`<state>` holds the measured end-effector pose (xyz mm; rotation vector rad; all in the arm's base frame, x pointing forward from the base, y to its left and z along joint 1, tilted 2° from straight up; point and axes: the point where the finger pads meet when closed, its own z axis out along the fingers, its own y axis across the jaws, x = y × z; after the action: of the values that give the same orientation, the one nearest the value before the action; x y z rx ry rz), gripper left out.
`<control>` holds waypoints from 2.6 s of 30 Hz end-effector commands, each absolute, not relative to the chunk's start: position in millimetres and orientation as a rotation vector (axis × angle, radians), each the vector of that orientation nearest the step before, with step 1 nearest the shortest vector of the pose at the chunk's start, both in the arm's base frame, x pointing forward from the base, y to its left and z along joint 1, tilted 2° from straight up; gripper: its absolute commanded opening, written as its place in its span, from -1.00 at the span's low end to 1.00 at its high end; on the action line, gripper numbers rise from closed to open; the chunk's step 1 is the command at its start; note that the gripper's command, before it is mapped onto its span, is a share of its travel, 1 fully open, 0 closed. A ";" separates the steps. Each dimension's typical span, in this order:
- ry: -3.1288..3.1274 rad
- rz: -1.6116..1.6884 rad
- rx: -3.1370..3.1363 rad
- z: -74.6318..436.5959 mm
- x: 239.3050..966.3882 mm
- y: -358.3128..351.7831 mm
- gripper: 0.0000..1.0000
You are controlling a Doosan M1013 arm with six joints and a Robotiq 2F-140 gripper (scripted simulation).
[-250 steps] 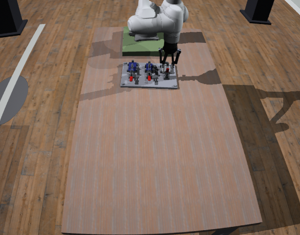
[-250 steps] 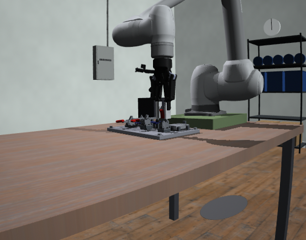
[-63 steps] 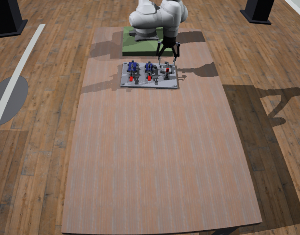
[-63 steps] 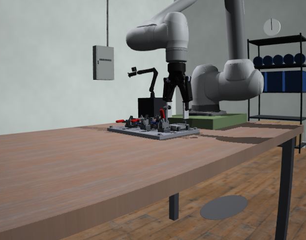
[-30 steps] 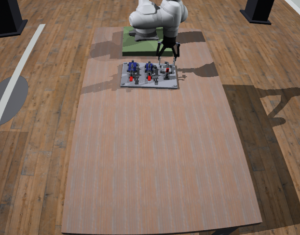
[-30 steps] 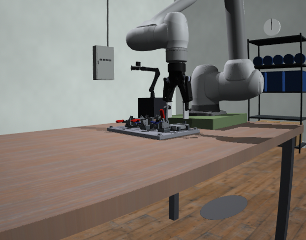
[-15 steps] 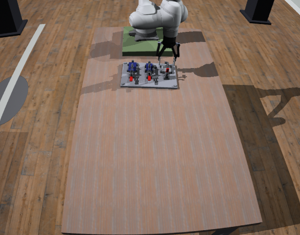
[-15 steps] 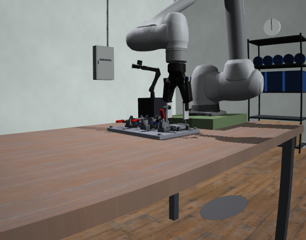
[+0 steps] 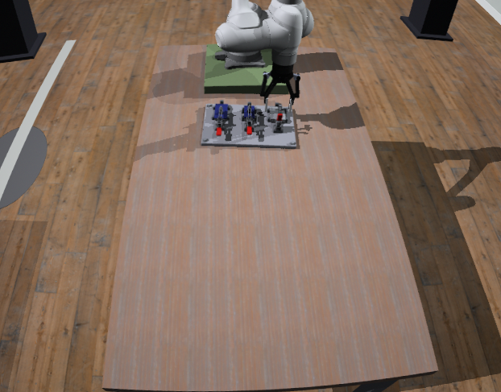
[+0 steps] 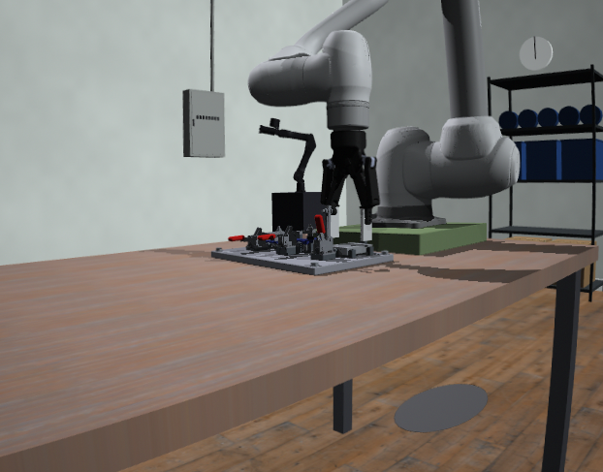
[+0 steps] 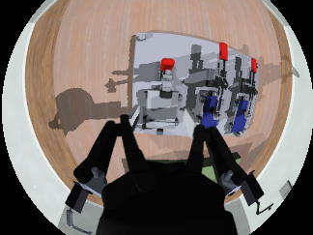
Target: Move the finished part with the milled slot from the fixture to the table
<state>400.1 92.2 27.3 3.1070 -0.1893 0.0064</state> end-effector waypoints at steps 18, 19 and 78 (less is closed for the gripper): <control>-0.189 0.006 3.107 10.1 400.2 91.7 0.16; -0.189 0.006 3.107 9.8 400.2 91.6 0.16; -0.189 0.006 3.107 9.1 400.2 91.6 -1.00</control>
<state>400.2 91.7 9.2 3.1071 -0.1894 0.0064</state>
